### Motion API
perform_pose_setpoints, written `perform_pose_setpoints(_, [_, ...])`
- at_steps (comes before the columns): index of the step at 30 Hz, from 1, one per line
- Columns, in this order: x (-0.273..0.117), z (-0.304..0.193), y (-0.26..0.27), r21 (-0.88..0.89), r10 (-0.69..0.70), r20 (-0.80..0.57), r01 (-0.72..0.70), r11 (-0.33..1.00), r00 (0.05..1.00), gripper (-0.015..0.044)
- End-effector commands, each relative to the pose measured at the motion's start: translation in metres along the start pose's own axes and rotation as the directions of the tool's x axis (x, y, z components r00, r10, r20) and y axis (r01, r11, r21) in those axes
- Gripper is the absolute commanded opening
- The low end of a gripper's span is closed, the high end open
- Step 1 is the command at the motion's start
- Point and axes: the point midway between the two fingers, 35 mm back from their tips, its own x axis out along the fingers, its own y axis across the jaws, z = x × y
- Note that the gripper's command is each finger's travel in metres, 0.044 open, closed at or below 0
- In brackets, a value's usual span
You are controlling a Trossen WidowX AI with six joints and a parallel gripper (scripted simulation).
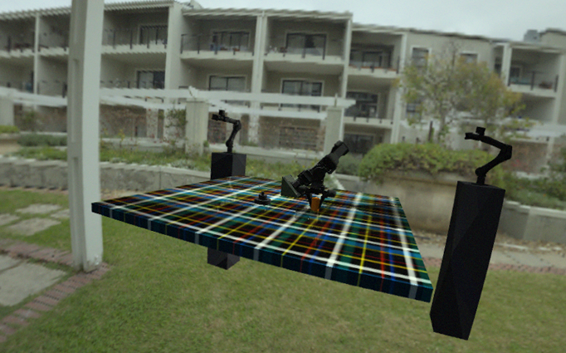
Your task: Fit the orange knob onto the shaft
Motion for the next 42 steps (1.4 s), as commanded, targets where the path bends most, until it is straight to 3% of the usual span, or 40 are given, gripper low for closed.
perform_pose_setpoints(1, [0.001,-0.001,-0.001,0.007,-0.002,-0.001,0.002,1.000,1.000,0.0151])
perform_pose_setpoints(4, [0.001,-0.001,-0.001,0.007,-0.002,-0.001,0.002,1.000,1.000,0.0131])
perform_pose_setpoints(9, [-0.014,0.003,-0.003,0.010,-0.007,0.007,0.007,1.000,1.000,0.0000])
perform_pose_setpoints(29, [-0.134,0.001,-0.010,0.044,-0.014,0.061,0.011,0.999,0.998,0.0000])
perform_pose_setpoints(42, [-0.135,0.008,-0.027,0.044,-0.023,0.058,0.020,0.999,0.998,0.0000])
